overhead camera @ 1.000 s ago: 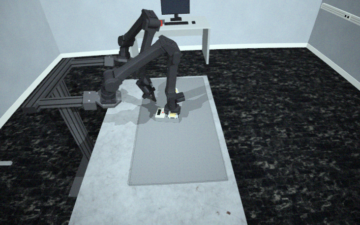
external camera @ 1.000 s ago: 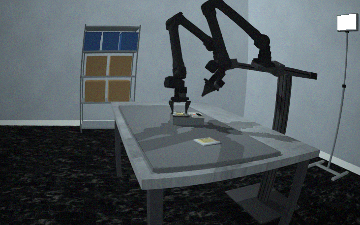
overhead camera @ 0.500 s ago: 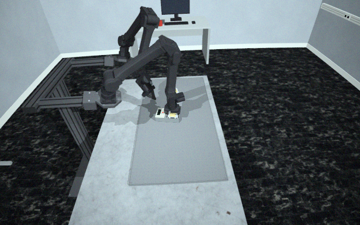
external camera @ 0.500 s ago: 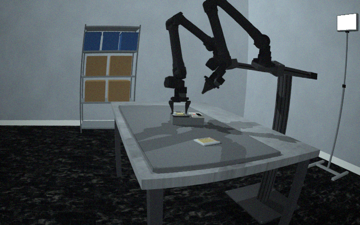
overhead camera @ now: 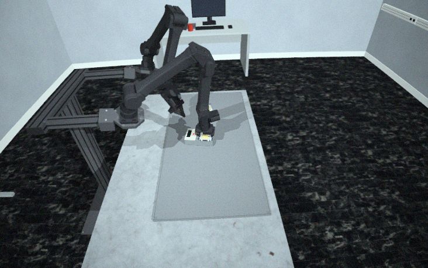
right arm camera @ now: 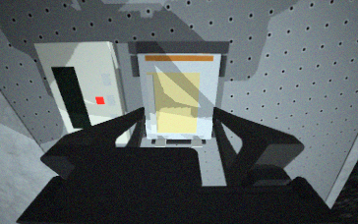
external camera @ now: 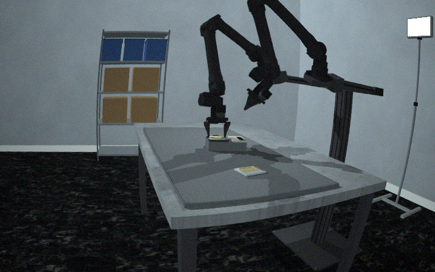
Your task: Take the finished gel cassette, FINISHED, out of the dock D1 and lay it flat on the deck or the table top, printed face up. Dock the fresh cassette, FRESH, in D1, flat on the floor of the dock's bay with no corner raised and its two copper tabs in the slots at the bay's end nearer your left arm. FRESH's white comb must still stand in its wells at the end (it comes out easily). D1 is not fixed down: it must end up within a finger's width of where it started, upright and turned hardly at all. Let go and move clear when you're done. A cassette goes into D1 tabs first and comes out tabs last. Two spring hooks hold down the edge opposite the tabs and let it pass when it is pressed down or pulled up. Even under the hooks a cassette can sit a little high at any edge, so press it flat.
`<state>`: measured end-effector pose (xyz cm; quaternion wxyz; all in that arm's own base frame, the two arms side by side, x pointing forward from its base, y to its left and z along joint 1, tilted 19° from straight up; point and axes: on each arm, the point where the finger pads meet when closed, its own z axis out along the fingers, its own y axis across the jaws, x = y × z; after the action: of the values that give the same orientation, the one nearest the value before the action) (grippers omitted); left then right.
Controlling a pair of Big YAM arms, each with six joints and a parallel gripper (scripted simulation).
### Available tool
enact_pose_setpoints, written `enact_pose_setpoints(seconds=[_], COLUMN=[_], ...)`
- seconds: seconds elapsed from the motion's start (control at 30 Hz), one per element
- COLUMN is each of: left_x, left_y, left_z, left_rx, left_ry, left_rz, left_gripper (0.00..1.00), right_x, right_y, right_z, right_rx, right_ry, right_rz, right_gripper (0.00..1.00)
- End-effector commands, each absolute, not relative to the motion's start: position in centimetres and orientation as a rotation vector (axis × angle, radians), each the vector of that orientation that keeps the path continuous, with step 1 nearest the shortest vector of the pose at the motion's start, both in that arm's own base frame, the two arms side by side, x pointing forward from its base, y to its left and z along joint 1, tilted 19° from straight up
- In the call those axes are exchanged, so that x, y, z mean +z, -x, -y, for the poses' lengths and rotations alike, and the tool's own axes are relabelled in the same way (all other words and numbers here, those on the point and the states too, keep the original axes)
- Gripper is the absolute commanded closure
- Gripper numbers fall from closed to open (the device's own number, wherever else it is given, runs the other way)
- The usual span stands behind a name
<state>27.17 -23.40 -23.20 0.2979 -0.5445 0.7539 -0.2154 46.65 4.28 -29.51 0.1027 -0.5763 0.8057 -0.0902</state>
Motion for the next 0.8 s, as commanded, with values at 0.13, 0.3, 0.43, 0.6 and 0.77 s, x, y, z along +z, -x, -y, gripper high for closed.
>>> enact_pose_setpoints(seconds=[0.13,0.3,0.43,0.6,0.77], left_x=[-22.2,-21.4,-20.9,-20.9,-20.5], left_y=[-26.9,-26.8,-26.7,-26.7,-26.6], left_z=[24.3,24.5,24.7,24.7,24.8], left_rx=[-0.555,-0.555,-0.555,-0.555,-0.535], left_ry=[1.527,1.527,1.527,1.527,1.571], left_rz=[-1.933,-1.933,-1.933,-1.933,-1.895], left_gripper=[1.0,1.0,1.0,1.0,1.0], right_x=[-29.2,-29.2,-29.2,-29.2,-29.2], right_y=[-47.0,-47.0,-47.0,-47.0,-47.0], right_z=[-4.5,-4.5,-4.5,-4.5,-4.5], right_rx=[-0.263,-0.263,-0.263,-0.263,-0.263], right_ry=[1.7,1.7,1.7,1.7,1.7], right_rz=[-2.365,-2.365,-2.365,-2.365,-2.365], right_gripper=[1.0,1.0,1.0,1.0,1.0])
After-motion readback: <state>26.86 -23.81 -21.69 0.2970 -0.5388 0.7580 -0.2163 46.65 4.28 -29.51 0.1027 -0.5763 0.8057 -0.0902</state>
